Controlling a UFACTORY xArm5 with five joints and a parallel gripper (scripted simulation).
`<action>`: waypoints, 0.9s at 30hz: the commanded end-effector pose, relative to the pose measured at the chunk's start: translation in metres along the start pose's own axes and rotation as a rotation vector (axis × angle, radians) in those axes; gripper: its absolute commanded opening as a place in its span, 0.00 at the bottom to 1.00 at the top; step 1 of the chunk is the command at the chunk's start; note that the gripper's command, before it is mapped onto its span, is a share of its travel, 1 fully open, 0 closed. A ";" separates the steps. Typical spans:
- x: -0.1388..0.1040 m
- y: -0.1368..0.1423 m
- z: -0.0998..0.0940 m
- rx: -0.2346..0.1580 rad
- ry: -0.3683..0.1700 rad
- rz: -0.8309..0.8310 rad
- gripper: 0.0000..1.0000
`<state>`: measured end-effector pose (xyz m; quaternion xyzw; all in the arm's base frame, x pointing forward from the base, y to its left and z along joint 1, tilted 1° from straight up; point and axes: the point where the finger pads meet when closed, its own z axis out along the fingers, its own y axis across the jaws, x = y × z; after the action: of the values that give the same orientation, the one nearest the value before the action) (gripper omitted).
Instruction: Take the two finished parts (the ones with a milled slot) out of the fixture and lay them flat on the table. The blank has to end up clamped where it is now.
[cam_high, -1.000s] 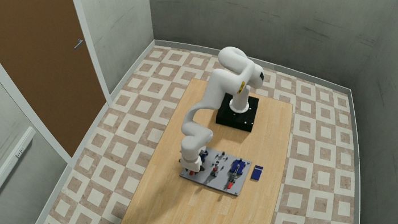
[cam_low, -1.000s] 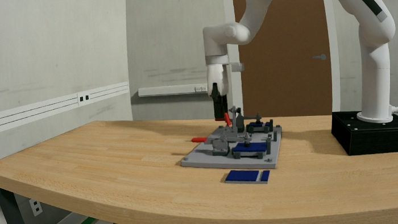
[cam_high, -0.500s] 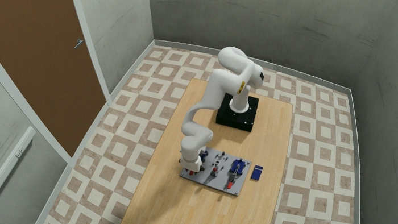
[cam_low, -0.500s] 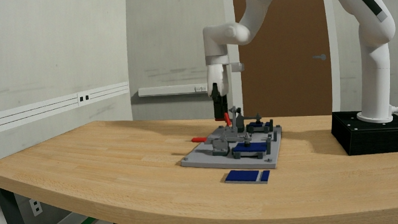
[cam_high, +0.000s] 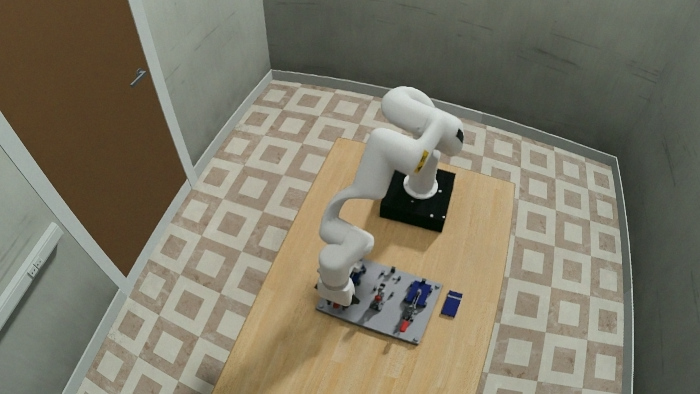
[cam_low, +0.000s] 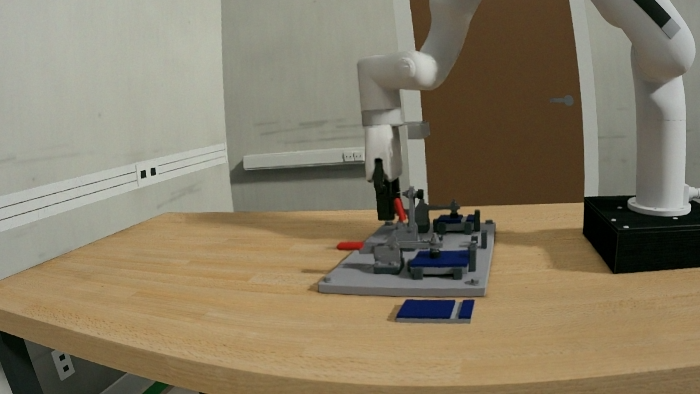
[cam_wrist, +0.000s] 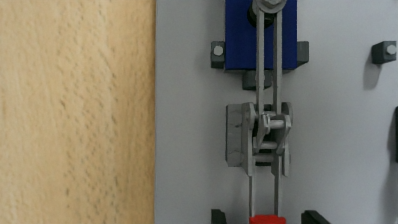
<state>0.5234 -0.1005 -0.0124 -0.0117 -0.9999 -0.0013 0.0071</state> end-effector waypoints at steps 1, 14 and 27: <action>-0.003 0.000 0.000 0.001 -0.006 0.000 0.48; -0.003 0.000 0.002 0.001 -0.006 0.000 0.48; -0.003 0.000 0.002 0.001 -0.006 0.000 0.00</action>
<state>0.5242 -0.1007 -0.0164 -0.0118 -0.9999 -0.0011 0.0064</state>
